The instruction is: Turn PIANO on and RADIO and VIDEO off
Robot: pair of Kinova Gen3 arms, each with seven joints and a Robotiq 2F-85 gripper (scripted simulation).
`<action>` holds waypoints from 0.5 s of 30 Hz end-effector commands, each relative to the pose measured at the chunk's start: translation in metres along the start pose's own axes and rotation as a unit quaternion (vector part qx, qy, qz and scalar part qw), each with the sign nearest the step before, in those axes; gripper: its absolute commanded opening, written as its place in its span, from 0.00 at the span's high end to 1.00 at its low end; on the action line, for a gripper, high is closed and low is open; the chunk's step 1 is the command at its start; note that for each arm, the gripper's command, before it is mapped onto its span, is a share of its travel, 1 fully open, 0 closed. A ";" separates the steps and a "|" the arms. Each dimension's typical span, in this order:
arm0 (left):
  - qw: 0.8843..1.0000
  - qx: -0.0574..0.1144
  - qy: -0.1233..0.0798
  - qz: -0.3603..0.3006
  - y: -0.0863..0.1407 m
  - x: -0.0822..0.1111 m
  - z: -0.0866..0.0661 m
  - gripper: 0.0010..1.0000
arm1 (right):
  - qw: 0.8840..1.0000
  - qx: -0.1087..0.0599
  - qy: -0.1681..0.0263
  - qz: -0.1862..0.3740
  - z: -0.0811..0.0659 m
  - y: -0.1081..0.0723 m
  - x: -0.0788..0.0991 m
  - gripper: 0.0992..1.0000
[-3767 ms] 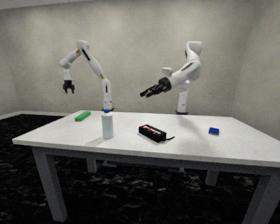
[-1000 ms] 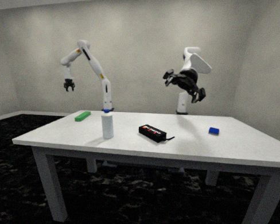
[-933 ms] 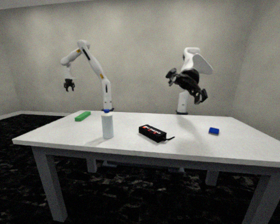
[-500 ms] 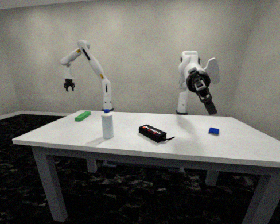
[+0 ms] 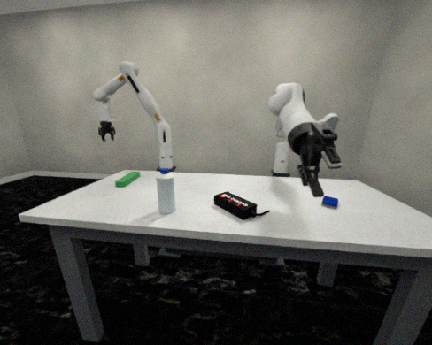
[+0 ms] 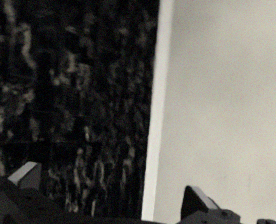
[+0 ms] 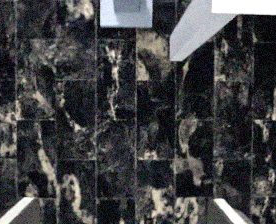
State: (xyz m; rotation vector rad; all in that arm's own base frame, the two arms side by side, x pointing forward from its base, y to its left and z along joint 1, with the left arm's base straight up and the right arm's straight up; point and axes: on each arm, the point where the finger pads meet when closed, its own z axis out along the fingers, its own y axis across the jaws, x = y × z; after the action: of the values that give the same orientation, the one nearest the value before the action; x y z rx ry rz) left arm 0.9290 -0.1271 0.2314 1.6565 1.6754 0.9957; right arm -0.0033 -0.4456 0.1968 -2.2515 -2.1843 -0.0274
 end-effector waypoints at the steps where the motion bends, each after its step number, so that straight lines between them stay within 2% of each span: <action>1: 0.998 0.030 0.011 -0.052 -0.016 -0.005 0.002 0.00 | 1.000 0.005 -0.008 -0.006 -0.003 -0.005 -0.005 0.00; 2: 0.998 0.030 0.011 -0.052 -0.016 -0.005 0.002 0.00 | 1.000 0.005 -0.008 -0.006 -0.003 -0.005 -0.005 0.00; 4: 0.993 0.057 0.019 -0.103 -0.031 -0.006 0.002 0.00 | 1.000 0.005 -0.008 -0.006 -0.003 -0.005 -0.005 0.00; 8: 0.980 0.098 0.029 -0.173 -0.055 -0.013 -0.001 0.00 | 1.000 0.005 -0.008 -0.006 -0.003 -0.005 -0.005 0.00; 9: 0.980 0.098 0.029 -0.173 -0.055 -0.013 -0.001 0.00 | 1.000 0.005 -0.008 -0.006 -0.003 -0.005 -0.005 0.00; 11: 0.967 0.126 0.035 -0.219 -0.071 -0.020 -0.005 0.00 | 1.000 0.005 -0.008 -0.006 -0.003 -0.005 -0.005 0.00; 15: 0.941 0.172 0.045 -0.286 -0.097 -0.035 -0.014 0.00 | 1.000 0.005 -0.008 -0.006 -0.003 -0.005 -0.005 0.00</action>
State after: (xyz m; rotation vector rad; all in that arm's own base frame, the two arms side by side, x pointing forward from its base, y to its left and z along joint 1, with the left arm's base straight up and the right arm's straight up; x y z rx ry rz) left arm 0.8788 -0.1441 0.1698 1.2703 2.2011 0.6106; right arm -0.0033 -0.4456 0.1968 -2.2515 -2.1843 -0.0274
